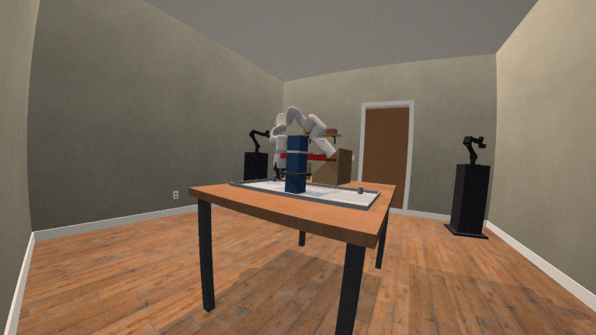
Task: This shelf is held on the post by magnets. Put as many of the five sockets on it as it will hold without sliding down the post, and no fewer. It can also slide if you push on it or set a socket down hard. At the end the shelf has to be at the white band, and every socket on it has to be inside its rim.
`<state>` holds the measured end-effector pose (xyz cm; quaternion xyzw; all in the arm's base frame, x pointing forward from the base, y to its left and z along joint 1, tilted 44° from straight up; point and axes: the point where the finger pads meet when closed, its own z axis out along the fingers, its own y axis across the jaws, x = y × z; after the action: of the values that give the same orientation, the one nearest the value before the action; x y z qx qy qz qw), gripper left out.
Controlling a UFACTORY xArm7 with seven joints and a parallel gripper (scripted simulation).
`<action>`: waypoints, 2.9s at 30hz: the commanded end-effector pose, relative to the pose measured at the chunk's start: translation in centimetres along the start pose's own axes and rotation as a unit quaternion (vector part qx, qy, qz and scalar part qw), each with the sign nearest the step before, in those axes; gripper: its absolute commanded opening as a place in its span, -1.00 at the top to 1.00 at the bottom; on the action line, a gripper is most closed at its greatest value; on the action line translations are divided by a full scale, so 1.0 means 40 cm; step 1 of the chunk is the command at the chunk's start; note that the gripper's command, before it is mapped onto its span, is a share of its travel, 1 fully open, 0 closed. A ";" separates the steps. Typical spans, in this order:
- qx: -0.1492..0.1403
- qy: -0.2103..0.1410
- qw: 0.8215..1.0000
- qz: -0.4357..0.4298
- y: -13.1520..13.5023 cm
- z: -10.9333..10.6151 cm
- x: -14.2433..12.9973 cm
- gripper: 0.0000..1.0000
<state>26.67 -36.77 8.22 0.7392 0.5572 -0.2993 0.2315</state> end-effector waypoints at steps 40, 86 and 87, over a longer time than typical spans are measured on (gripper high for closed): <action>-0.001 0.000 1.000 0.000 0.002 -0.112 0.000 1.00; -0.001 0.000 1.000 0.000 -0.085 -0.347 0.000 1.00; -0.001 0.000 1.000 0.000 -0.089 -0.359 0.000 1.00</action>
<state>26.02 -27.45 17.08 0.7393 0.5572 -0.2996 0.2305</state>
